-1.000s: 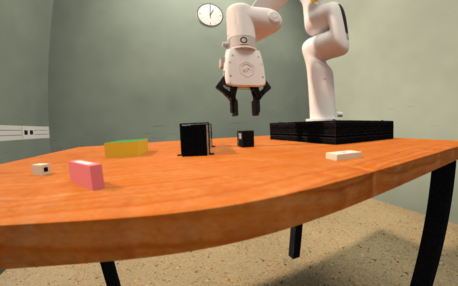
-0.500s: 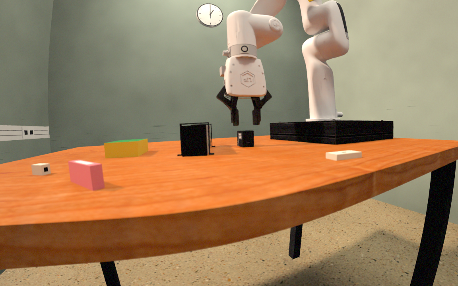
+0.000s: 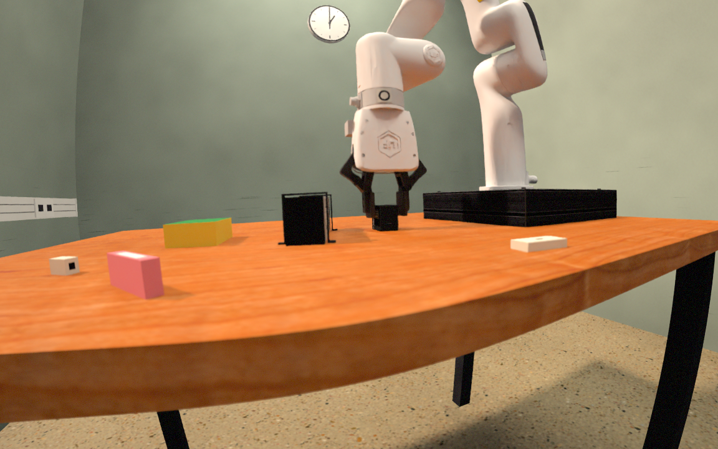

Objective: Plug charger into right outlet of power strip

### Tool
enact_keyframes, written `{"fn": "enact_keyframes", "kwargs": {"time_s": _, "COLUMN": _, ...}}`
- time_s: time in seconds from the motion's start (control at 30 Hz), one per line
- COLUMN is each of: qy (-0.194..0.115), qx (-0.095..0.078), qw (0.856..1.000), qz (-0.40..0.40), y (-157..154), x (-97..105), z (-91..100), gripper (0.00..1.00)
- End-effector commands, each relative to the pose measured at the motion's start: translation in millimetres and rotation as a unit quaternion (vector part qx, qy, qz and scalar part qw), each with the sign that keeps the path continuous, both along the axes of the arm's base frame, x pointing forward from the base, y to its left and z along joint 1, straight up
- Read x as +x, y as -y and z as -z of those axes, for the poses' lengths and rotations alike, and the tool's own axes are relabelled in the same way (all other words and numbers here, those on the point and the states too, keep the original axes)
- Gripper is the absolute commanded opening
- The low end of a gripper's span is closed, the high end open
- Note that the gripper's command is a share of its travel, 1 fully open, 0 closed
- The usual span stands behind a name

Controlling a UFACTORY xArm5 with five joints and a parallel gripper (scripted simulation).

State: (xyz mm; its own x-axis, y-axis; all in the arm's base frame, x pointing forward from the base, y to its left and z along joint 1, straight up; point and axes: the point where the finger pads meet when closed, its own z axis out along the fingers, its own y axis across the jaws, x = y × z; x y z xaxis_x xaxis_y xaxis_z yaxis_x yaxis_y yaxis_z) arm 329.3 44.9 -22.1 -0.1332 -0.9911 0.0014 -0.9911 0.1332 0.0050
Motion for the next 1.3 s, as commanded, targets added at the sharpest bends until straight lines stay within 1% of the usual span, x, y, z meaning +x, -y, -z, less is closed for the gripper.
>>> {"fn": "enact_keyframes", "kwargs": {"time_s": 0.0, "qy": 0.002, "qx": 0.0, "qw": 1.0, "qz": 0.0, "y": 0, "x": 2, "z": 5.1, "gripper": 0.53}}
{"fn": "enact_keyframes", "kwargs": {"time_s": 0.33, "qy": 0.002, "qx": 0.0, "qw": 1.0, "qz": 0.0, "y": 0, "x": 2, "z": 16.0, "gripper": 0.53}}
{"fn": "enact_keyframes", "kwargs": {"time_s": 0.77, "qy": 0.002, "qx": 0.0, "qw": 1.0, "qz": 0.0, "y": 0, "x": 2, "z": 17.4, "gripper": 0.53}}
{"fn": "enact_keyframes", "kwargs": {"time_s": 0.8, "qy": 0.002, "qx": 0.0, "qw": 1.0, "qz": 0.0, "y": 0, "x": 2, "z": 17.4, "gripper": 0.0}}
{"fn": "enact_keyframes", "kwargs": {"time_s": 1.27, "qy": 0.002, "qx": 0.0, "qw": 1.0, "qz": 0.0, "y": 0, "x": 2, "z": 17.4, "gripper": 0.0}}
